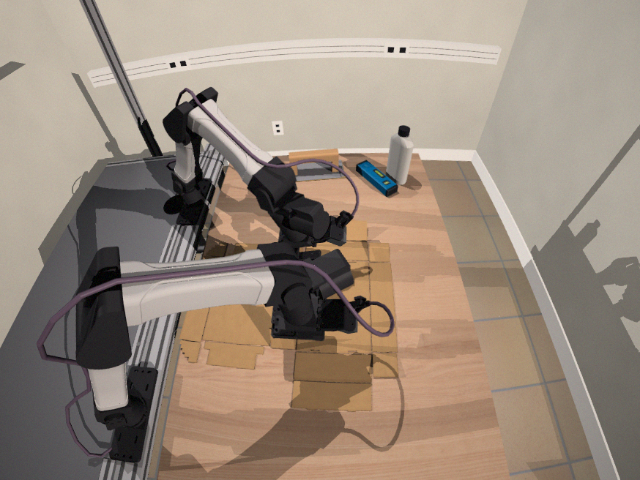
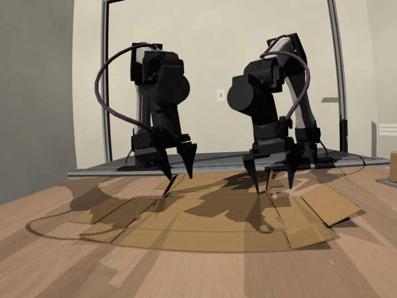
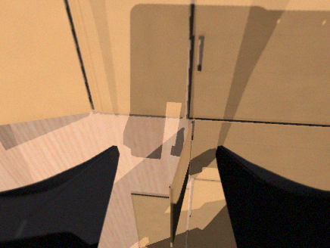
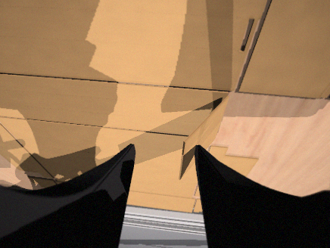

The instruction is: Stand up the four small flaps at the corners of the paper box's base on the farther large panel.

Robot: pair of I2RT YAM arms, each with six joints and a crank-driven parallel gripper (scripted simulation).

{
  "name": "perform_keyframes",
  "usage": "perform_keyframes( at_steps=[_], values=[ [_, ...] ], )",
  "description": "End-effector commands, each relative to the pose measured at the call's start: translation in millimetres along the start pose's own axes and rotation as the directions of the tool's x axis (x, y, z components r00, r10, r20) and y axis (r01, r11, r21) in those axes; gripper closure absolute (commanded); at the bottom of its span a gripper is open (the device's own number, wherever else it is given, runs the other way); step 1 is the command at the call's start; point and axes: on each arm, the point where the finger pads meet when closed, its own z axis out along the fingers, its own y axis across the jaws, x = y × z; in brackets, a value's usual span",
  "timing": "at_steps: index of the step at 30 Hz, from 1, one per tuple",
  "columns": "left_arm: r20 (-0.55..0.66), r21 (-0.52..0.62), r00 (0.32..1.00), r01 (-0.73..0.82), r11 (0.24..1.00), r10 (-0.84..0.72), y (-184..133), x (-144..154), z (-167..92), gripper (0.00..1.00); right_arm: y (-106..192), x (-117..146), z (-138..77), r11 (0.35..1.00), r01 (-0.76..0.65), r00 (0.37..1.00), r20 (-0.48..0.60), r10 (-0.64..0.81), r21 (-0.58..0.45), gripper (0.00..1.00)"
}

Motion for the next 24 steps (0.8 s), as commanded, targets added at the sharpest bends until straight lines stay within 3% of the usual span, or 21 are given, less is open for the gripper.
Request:
perform_keyframes(
  at_steps=[1,14,16,18,19,24],
  values=[
    [-0.025,-0.029,1.0,-0.004,1.0,0.003,1.5,6.6,10.9,0.19,-12.4,3.9,-17.7,1.0,0.002,1.0,0.0,-0.002,-0.003,0.49],
    [-0.025,-0.029,1.0,-0.004,1.0,0.003,1.5,6.6,10.9,0.19,-22.1,2.8,-25.5,1.0,0.006,1.0,0.006,-0.006,-0.01,0.49],
    [-0.027,-0.028,1.0,-0.004,1.0,0.003,2.1,7.4,11.9,0.19,-20.8,-0.7,-17.2,1.0,0.002,1.0,0.003,-0.002,-0.002,0.49],
    [-0.016,0.013,1.0,0.006,1.0,-0.005,2.9,3.9,8.4,0.19,-21.2,1.6,-26.9,1.0,0.007,1.0,0.01,-0.007,-0.013,0.49],
    [0.018,0.05,1.0,0.017,0.999,-0.018,2.4,-4.1,-6.1,0.19,-21.1,1.3,-27.3,1.0,0.007,1.0,0.011,-0.007,-0.013,0.49],
    [0.018,0.099,0.999,0.029,0.995,-0.031,3.0,-4.5,-7.7,0.19,-18.1,-0.4,-29.5,1.0,0.009,1.0,0.019,-0.009,-0.018,0.49]
  ],
)
